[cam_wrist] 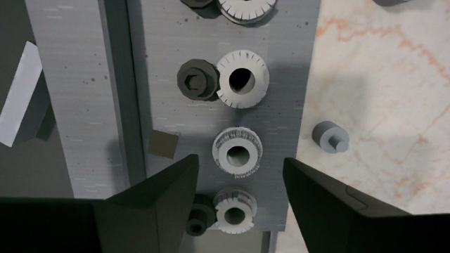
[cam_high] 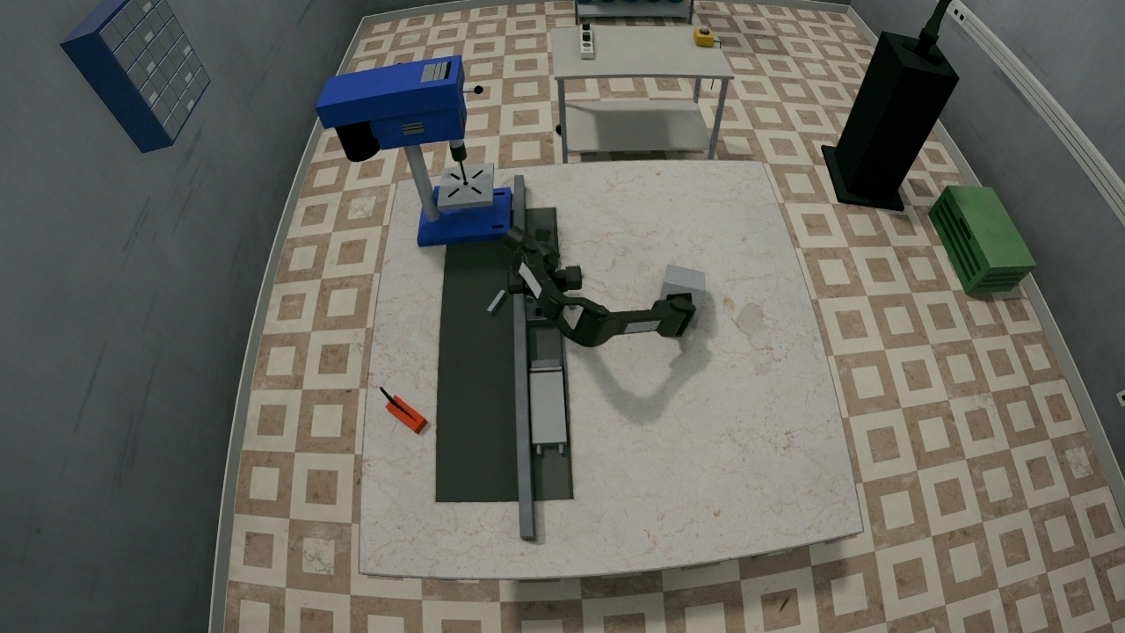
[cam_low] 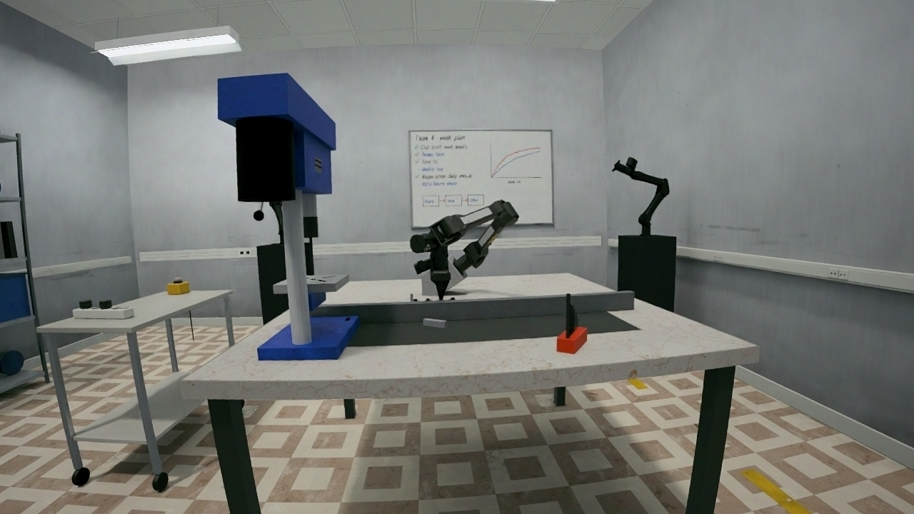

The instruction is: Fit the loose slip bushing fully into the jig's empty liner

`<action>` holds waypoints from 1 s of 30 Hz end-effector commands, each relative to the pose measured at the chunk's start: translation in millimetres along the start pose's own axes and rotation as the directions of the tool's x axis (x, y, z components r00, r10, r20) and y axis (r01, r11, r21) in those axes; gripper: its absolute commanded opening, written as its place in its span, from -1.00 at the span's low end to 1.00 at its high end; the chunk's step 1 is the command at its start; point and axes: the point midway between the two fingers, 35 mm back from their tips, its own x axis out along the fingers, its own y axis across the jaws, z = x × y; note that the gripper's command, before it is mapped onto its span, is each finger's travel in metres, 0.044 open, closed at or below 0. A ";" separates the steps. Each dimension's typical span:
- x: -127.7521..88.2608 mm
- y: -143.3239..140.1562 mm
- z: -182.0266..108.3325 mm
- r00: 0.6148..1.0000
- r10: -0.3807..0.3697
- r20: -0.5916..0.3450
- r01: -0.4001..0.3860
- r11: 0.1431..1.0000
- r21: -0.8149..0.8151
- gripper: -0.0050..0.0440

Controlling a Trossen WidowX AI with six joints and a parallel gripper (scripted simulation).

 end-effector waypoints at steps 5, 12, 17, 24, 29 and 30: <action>-7.7 3.4 -2.4 1.000 0.011 0.009 -0.010 1.000 -0.014 0.20; -7.7 3.4 -2.4 1.000 0.011 0.009 -0.010 1.000 -0.014 0.89; -12.0 1.7 -1.7 1.000 0.011 0.015 -0.011 1.000 -0.017 1.00; -78.7 -39.0 2.5 0.999 0.018 0.041 -0.017 0.999 -0.032 1.00; -96.3 -57.0 -0.5 1.000 0.012 0.022 -0.012 1.000 -0.021 1.00; -96.3 -57.0 -0.5 1.000 0.012 0.022 -0.012 1.000 -0.021 1.00</action>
